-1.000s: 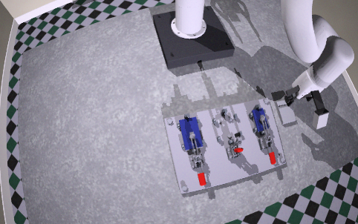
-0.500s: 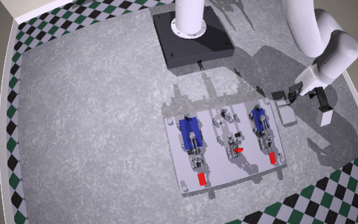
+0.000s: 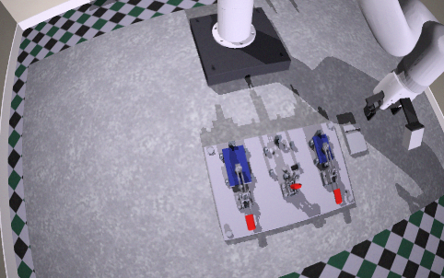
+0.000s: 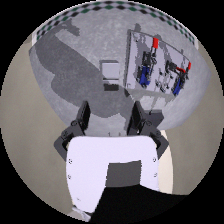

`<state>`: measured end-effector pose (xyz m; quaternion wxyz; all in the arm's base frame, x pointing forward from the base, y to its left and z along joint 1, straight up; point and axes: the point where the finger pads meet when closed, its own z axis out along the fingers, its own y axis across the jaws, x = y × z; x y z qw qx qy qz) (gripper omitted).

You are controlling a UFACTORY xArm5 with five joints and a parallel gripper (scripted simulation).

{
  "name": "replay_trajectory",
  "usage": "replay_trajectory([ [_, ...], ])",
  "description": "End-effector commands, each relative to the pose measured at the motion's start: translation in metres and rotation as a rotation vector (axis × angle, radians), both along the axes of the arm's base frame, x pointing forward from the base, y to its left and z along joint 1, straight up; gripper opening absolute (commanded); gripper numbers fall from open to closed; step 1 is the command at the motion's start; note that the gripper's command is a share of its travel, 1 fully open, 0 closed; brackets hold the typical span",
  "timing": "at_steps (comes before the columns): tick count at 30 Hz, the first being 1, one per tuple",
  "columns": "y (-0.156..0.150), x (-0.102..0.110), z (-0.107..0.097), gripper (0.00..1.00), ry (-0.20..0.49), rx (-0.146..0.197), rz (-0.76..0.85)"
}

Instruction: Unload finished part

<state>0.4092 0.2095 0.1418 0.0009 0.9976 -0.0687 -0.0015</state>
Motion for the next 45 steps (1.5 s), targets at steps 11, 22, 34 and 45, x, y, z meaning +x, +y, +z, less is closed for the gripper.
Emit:
replay_trajectory([
  [11,0.0004,0.0009,0.0234,0.95,-0.003,0.001,0.0],
  [22,0.0004,0.0009,0.0238,0.95,-0.003,0.001,0.0],
  [34,0.0004,0.0009,0.0237,0.95,-0.003,0.001,0.0],
  [45,0.0004,0.0009,0.0236,0.95,-0.003,0.001,0.0],
])
